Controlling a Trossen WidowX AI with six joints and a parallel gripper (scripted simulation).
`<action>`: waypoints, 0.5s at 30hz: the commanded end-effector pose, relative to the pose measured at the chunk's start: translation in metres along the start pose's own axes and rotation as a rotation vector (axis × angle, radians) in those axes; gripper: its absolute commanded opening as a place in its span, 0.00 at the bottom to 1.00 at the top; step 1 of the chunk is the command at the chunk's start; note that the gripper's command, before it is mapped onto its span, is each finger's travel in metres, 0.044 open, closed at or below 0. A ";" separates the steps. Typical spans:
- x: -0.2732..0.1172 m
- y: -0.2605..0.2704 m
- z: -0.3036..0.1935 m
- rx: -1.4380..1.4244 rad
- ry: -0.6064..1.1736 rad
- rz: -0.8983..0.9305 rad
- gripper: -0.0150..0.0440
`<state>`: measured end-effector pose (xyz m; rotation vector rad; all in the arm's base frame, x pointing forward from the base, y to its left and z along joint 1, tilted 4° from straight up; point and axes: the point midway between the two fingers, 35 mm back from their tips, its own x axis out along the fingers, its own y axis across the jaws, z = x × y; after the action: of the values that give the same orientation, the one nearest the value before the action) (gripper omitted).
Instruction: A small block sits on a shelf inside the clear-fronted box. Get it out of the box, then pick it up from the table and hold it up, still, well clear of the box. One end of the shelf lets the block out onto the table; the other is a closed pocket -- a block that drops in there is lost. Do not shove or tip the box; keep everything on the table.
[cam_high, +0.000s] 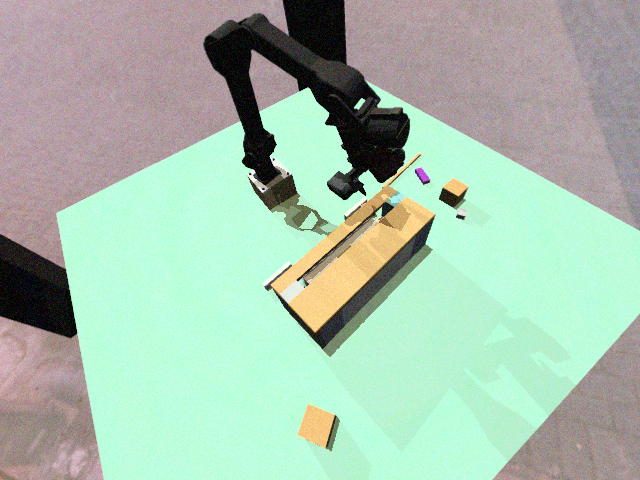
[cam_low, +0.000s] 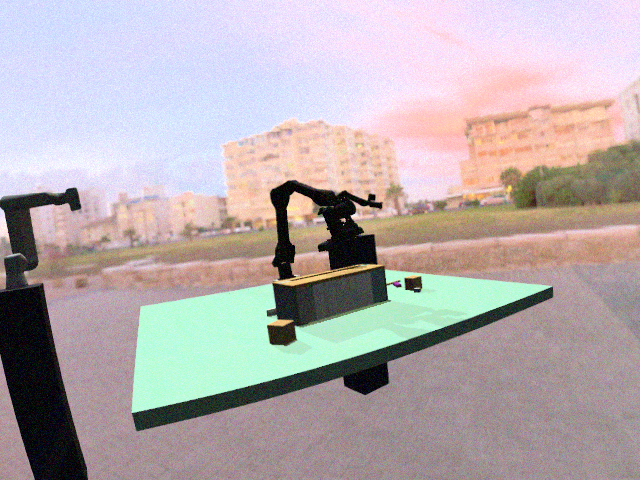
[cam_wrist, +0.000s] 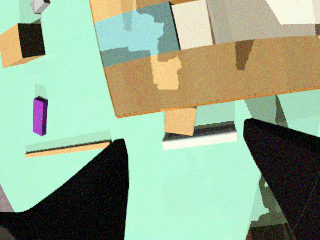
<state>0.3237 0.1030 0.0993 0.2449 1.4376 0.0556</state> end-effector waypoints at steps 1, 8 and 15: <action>0.003 0.007 -0.013 -0.936 -0.028 -0.108 0.74; 0.003 0.011 -0.017 -1.384 -0.019 -0.174 0.74; 0.002 0.015 -0.020 -1.825 0.014 -0.241 0.74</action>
<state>0.3164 0.1141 0.1010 -0.6158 1.2326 0.6374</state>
